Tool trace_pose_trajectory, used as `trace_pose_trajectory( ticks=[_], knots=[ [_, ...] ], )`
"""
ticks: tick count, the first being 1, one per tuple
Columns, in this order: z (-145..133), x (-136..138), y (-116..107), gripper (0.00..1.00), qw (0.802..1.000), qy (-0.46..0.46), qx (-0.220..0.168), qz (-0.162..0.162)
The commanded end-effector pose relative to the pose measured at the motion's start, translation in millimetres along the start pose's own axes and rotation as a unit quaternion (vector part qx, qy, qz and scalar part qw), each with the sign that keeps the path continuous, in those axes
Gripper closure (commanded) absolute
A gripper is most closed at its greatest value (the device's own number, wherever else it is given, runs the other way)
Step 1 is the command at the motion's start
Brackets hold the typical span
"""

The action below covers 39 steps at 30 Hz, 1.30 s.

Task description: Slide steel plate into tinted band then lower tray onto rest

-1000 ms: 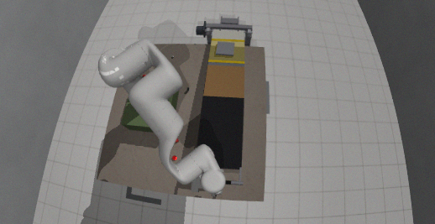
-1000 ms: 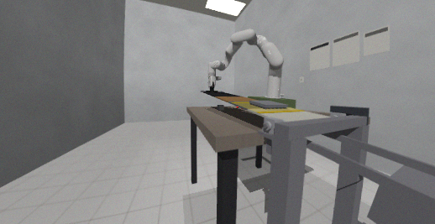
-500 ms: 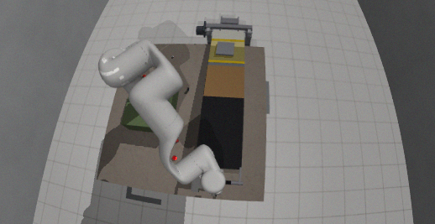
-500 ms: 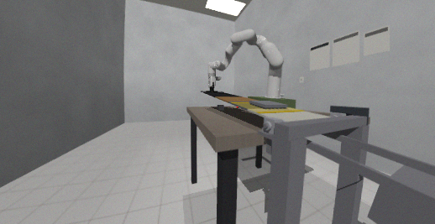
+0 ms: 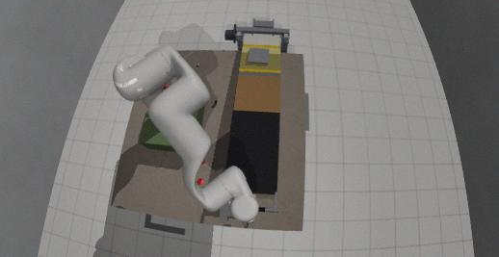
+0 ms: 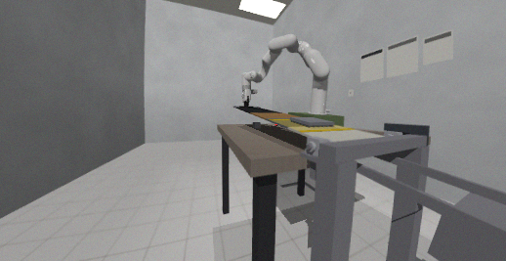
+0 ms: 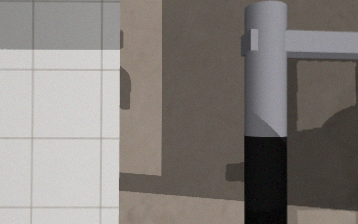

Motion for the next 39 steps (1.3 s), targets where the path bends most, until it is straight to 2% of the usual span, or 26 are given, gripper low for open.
trace_pose_trajectory(
  ticks=[1,6,15,17,28,39],
  knots=[
    [-1.0,-1.4,-0.8,1.0,1.0,0.0,-0.002,0.002],
    [-0.9,-2.2,6.6,1.0,1.0,0.0,-0.002,0.002],
    [-0.6,-7.6,76.1,1.0,1.0,0.0,-0.002,0.002],
    [-0.6,-7.8,83.4,1.0,1.0,0.0,-0.002,0.002],
    [-0.6,-7.7,80.4,1.0,1.0,0.0,-0.002,0.002],
    [-0.6,-7.9,87.4,1.0,1.0,0.0,-0.002,0.002]
  ],
)
Point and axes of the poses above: the point where the finger pads meet when closed, its own y axis out along the fingers, its own x axis across the jaws, z = x × y, the point moved 1 cm from there along -y, back along the fingers, and after that the axes turned 6 degrees about -y, right-handed, at the moved point
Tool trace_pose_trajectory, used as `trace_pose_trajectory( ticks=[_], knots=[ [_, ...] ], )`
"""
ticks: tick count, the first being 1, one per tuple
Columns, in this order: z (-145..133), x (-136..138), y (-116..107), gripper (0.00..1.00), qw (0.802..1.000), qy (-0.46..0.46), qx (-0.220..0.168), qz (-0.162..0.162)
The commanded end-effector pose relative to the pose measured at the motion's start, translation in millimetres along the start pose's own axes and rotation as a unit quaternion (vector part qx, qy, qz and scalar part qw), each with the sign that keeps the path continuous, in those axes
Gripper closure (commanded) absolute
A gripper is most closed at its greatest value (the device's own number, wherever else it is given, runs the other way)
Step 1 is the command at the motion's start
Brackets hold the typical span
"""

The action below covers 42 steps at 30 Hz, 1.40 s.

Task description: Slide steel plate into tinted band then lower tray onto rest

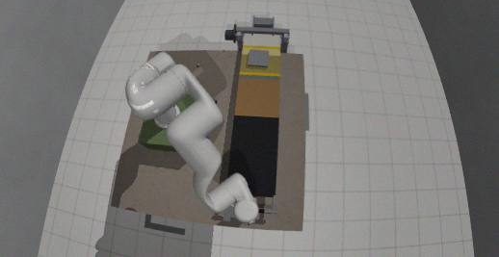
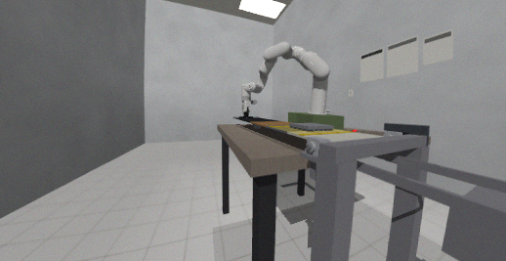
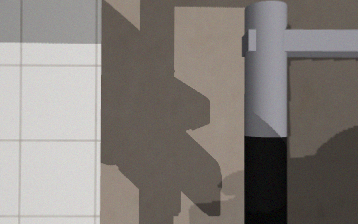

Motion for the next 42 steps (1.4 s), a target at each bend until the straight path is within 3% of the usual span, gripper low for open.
trace_pose_trajectory(
  ticks=[1,23,40,41,42],
  knots=[
    [-1.2,-1.3,-0.1,1.0,1.0,0.0,-0.002,0.002],
    [-1.2,-1.6,15.7,1.0,1.0,0.0,-0.002,0.002],
    [-1.2,-1.6,15.7,1.0,1.0,0.0,-0.002,0.002],
    [-1.2,-1.6,15.7,0.59,1.0,0.0,-0.002,0.002],
    [-1.2,-1.6,15.7,0.59,1.0,0.0,-0.002,0.002]
  ],
)
Point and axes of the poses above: the point where the finger pads meet when closed, its own y axis out along the fingers, its own x axis across the jaws, z = x × y, the point moved 1 cm from there along -y, back along the fingers, and after that the axes turned 6 degrees about -y, right-handed, at the moved point
